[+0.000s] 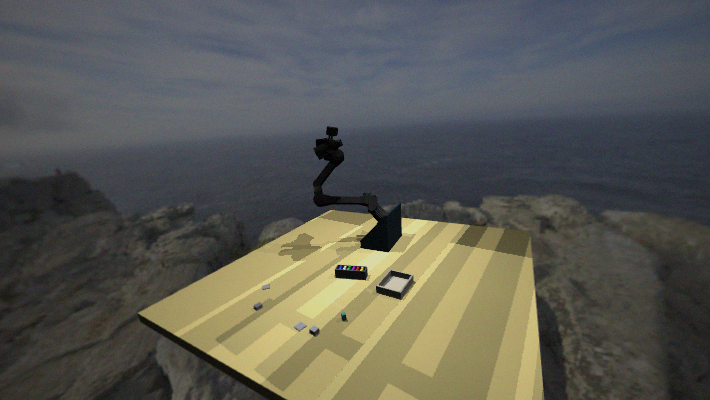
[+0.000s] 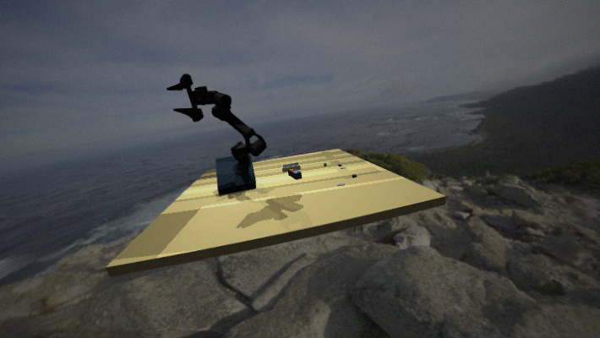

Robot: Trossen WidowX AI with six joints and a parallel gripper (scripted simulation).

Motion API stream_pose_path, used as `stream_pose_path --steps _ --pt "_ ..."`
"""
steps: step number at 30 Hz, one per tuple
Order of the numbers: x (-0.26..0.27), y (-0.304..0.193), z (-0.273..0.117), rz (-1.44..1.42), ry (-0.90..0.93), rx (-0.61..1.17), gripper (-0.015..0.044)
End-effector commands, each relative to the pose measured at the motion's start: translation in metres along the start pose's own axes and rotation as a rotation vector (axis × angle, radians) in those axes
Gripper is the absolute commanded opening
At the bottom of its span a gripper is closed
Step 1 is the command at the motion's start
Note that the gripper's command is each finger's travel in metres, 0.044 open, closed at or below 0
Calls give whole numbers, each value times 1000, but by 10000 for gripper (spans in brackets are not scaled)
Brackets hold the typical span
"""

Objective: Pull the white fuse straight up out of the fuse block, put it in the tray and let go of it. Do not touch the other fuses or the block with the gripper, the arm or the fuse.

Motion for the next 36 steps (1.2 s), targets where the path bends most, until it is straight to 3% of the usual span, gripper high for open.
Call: stream_pose_path --steps 1,5,13,26,36 --pt "-1 0 0 0 -4 1 374" --pt "-19 -8 -4 3 -95 23 269" --pt "-84 -35 -37 16 -451 111 71" --pt "-162 -67 -150 45 -1072 251 71" --pt "-177 -79 -254 19 -1473 414 71"
Point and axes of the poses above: the point midway between the two fingers, 35 mm back from their tips, its own z axis out along the fingers, its own x axis across the jaws, y = z × x, the point moved 6 cm from there along -z, back along the fingers, and after that the axes turned 6 degrees about z, right-handed, at the moved point
